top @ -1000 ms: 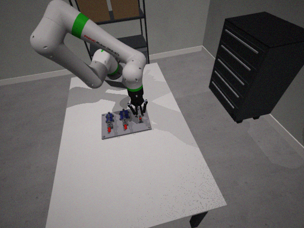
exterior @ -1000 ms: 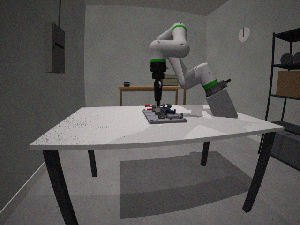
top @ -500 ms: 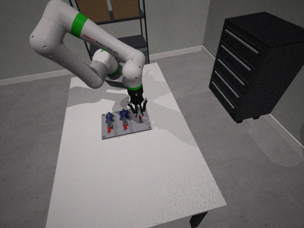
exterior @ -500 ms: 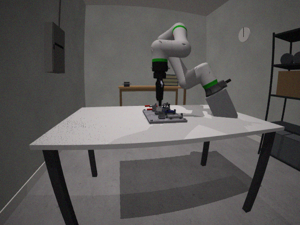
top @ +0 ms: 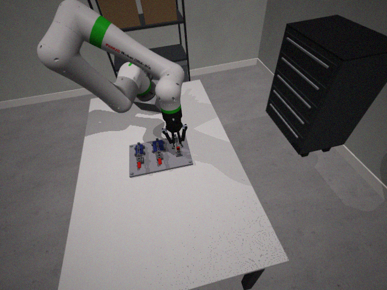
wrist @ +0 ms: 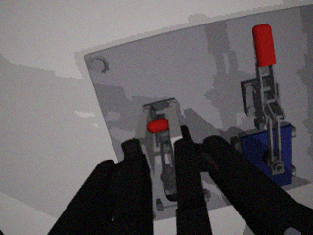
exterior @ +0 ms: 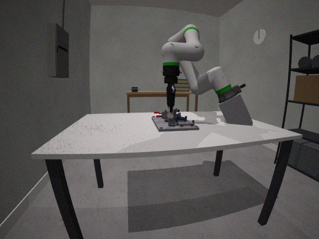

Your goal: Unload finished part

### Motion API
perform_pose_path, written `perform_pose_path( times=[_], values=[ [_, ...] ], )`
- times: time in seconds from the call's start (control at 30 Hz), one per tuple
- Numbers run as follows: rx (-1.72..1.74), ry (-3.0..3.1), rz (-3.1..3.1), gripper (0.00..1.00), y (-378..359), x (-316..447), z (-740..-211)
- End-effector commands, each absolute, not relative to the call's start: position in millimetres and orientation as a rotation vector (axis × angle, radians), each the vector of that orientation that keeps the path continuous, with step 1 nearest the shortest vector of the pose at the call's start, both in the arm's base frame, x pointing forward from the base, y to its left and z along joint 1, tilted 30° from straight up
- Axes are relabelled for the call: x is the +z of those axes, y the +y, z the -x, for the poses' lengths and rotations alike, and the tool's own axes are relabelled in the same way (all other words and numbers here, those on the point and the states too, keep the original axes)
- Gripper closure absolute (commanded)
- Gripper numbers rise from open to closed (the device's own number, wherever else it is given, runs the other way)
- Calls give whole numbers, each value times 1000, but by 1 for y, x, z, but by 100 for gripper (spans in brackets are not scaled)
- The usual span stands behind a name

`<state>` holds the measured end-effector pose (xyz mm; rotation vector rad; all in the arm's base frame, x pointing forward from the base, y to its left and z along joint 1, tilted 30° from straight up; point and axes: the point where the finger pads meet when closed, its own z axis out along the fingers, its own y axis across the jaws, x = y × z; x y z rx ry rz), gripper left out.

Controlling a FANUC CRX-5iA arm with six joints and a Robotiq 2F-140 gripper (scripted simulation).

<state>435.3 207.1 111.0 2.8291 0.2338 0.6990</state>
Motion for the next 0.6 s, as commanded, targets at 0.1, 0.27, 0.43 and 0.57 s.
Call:
perform_pose_path(
  times=[0.1,0.27,0.43,0.57],
  values=[
    [699,234,-2829,89,207,110,-434],
    [699,234,-2829,89,207,110,-433],
    [699,234,-2829,89,207,110,-433],
    [699,234,-2829,89,207,110,-433]
  ],
)
